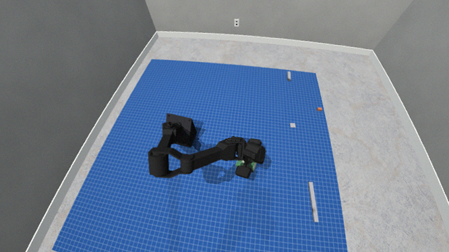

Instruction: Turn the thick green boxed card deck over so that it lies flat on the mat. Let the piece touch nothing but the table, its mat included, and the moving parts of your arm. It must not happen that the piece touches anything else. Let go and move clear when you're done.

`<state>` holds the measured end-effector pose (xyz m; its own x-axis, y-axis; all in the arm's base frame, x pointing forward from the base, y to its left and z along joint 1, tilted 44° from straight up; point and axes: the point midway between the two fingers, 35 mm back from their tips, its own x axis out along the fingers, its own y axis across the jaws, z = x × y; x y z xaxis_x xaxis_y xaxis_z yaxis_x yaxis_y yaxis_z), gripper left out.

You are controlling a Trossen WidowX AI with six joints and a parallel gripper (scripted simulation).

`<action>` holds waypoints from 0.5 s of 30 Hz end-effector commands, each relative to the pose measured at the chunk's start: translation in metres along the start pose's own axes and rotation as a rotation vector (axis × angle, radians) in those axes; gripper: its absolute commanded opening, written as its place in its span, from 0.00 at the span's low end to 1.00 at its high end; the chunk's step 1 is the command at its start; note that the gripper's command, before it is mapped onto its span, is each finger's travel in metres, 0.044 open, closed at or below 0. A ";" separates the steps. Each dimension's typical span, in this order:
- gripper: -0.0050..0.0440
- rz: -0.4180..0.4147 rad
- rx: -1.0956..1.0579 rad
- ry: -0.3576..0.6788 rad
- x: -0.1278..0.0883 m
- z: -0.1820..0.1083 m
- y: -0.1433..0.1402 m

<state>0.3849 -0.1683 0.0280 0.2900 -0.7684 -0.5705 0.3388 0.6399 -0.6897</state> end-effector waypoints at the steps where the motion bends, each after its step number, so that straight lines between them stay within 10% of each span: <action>1: 0.78 -0.002 0.014 -0.044 -0.011 0.007 -0.004; 15: 0.78 0.002 0.013 -0.174 -0.020 0.002 -0.003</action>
<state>0.3796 -0.1619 0.0313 0.3933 -0.7624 -0.5138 0.3403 0.6399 -0.6890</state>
